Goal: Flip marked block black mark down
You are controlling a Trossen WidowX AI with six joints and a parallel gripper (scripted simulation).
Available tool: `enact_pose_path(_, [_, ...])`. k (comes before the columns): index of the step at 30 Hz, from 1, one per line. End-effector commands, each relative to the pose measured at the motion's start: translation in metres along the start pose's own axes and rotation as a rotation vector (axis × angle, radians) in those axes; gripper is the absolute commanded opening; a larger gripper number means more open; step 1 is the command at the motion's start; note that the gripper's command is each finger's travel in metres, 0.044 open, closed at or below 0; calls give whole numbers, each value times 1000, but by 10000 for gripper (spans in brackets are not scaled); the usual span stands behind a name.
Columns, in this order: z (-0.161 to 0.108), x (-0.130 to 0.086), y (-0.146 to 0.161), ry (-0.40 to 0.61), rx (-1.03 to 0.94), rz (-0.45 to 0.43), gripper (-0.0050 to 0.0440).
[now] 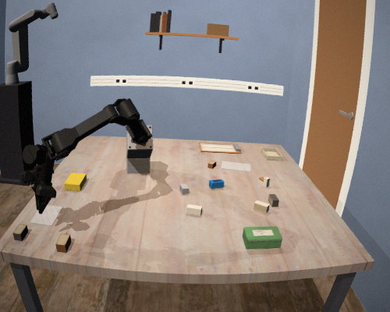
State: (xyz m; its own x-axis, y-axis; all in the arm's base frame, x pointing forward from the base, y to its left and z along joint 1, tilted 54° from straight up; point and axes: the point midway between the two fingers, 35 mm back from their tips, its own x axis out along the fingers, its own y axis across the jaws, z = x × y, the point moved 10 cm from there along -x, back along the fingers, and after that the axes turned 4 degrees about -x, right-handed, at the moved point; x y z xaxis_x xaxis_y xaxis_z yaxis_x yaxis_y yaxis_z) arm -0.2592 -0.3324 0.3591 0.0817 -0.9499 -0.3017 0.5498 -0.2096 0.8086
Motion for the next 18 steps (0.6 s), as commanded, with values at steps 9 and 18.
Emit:
enact_pose_path(9, [2,-7,9,-17,-19,12,206])
enact_pose_path(18, [2,-7,9,-17,-19,12,440])
